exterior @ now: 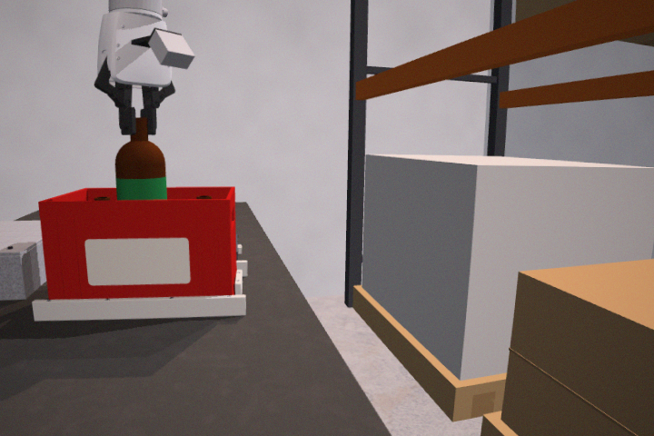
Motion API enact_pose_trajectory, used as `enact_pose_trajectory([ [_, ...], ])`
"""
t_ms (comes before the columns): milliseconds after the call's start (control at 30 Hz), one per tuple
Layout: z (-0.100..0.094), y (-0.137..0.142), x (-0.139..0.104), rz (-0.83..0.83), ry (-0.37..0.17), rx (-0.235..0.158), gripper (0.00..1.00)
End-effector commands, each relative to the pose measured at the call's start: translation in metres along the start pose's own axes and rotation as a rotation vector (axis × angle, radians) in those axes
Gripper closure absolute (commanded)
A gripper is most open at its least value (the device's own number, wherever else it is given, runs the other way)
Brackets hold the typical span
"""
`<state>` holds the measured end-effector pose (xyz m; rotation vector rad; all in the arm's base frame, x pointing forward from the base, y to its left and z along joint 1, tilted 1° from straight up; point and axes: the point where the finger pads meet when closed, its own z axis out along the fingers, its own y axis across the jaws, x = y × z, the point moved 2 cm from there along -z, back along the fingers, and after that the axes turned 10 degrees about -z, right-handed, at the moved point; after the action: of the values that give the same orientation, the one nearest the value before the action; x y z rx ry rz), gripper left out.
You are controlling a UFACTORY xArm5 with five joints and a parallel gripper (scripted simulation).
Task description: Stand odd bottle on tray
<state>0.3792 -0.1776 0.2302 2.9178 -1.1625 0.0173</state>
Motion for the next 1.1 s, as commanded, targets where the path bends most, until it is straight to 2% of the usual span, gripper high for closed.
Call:
enact_pose_trajectory([
  [0, -0.007, 0.000, 0.001, 0.000, 0.004, 0.001, 1.00],
  [633, -0.026, -0.001, 0.001, 0.000, 0.004, 0.001, 1.00],
  [1067, -0.030, -0.001, 0.001, 0.000, 0.004, 0.001, 1.00],
])
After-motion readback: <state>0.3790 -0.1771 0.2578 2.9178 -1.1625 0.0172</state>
